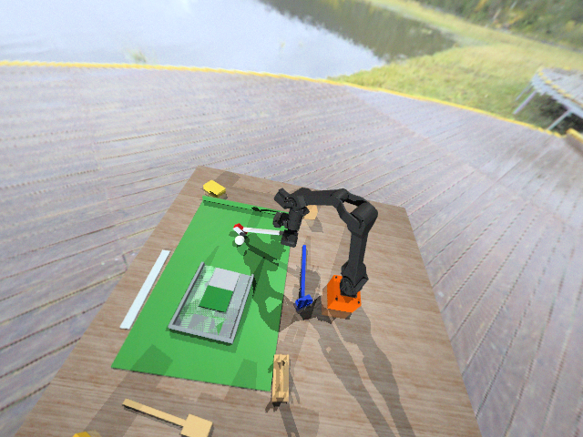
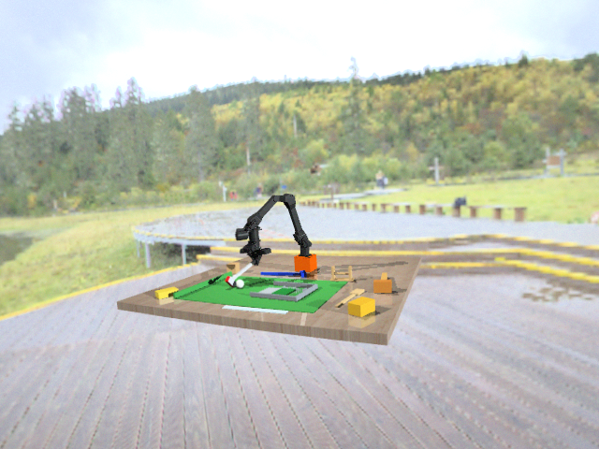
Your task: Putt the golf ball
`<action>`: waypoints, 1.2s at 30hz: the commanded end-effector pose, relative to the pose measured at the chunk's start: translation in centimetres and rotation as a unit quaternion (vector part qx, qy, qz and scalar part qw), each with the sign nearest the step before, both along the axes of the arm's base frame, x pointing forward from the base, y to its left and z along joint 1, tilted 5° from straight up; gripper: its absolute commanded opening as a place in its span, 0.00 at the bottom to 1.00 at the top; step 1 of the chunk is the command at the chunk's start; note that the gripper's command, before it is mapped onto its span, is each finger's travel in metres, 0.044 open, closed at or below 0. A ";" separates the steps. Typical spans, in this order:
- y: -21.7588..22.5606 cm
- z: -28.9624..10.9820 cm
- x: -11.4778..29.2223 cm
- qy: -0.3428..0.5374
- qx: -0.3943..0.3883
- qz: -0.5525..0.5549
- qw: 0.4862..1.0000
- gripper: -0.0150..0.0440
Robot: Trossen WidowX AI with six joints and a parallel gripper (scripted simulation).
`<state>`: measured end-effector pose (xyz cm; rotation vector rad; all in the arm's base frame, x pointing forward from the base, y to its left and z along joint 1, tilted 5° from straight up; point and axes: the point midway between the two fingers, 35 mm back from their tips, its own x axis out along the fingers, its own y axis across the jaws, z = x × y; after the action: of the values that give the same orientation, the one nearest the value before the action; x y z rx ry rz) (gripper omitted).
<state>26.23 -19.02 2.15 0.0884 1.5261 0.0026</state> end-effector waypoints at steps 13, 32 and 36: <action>9.9 1.6 0.0 -0.004 0.001 0.010 1.000 0.25; 9.7 5.8 -0.3 -0.002 0.003 0.009 1.000 0.25; 9.7 5.8 -0.3 -0.002 0.003 0.009 1.000 0.25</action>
<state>25.92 -9.33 7.98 0.0804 1.5243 0.0215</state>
